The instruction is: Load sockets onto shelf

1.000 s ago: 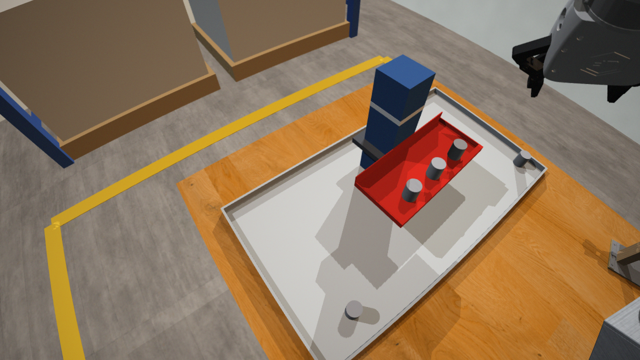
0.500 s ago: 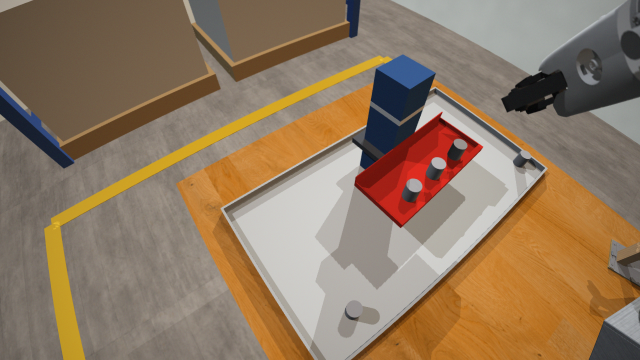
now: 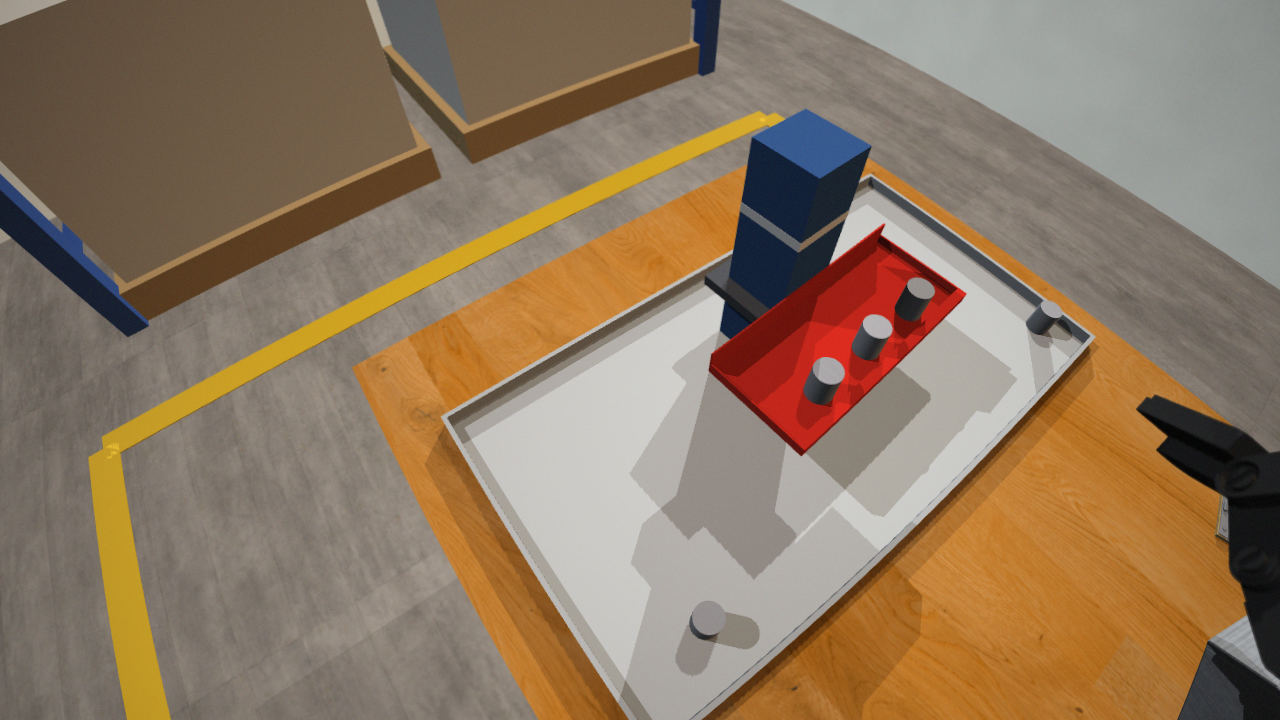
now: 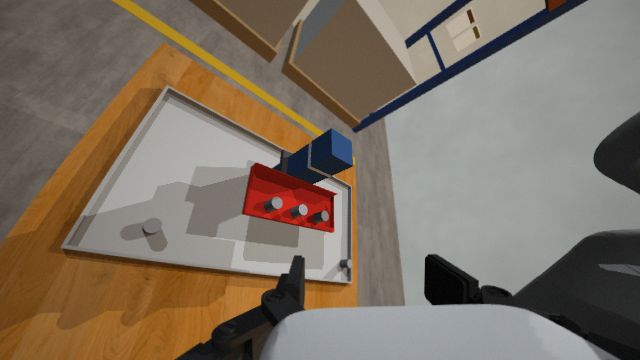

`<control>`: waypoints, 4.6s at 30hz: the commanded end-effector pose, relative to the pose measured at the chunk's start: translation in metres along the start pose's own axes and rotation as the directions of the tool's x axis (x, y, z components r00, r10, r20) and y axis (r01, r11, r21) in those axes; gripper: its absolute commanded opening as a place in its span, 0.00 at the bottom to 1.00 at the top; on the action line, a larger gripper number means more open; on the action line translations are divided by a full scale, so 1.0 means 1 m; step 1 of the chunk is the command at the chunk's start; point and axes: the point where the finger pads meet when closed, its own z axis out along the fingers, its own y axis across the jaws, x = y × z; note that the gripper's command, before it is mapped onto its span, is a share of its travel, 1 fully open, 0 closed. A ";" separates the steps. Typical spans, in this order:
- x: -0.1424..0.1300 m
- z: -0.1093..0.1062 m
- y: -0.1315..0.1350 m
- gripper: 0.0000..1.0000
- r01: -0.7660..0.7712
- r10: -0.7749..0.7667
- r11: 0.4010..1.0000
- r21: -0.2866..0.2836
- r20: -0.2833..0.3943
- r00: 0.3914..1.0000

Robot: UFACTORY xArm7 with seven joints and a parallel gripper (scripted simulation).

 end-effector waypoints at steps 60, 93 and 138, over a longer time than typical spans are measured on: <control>-0.019 -0.040 -0.020 1.00 0.176 -0.177 0.984 -0.025 -0.061 0.982; 0.004 0.005 0.002 1.00 -0.045 0.045 0.996 -0.072 -0.001 0.999; -0.089 0.248 0.075 1.00 -0.889 0.857 0.170 -0.425 0.510 -0.080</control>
